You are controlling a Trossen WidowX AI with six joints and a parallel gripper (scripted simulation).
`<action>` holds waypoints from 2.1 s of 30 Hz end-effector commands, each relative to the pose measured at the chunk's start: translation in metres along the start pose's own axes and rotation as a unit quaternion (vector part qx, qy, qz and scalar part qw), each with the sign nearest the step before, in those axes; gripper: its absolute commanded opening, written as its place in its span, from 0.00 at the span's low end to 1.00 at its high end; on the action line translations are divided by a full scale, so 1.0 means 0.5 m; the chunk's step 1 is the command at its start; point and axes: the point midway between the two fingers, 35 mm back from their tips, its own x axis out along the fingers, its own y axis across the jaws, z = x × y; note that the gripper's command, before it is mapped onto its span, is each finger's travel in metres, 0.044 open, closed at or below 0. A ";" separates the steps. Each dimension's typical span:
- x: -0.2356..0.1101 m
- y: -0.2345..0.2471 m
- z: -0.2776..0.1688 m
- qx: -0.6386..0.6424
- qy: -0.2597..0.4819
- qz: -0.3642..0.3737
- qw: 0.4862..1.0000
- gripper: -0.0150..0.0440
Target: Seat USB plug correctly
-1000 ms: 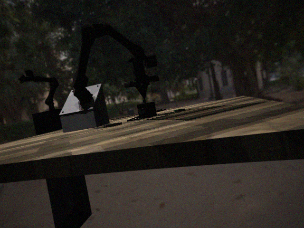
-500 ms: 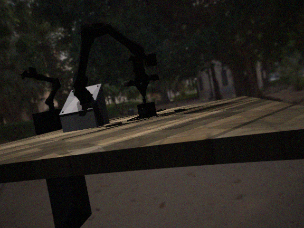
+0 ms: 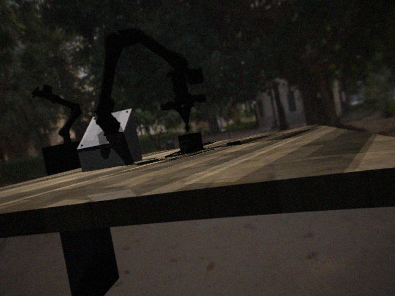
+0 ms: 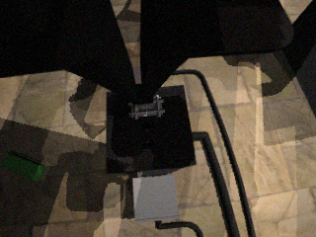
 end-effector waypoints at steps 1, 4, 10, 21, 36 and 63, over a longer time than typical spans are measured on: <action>-0.005 0.000 0.000 0.003 -0.002 0.001 1.000 0.25; -0.009 0.000 0.000 0.003 -0.002 0.002 1.000 0.25; -0.017 0.000 0.000 0.003 -0.002 0.002 1.000 0.25; -0.025 0.000 0.000 0.008 -0.001 0.001 1.000 0.25; -0.024 0.000 0.000 0.189 0.000 0.000 0.982 0.25; -0.024 0.000 0.000 0.517 0.000 0.000 0.856 0.25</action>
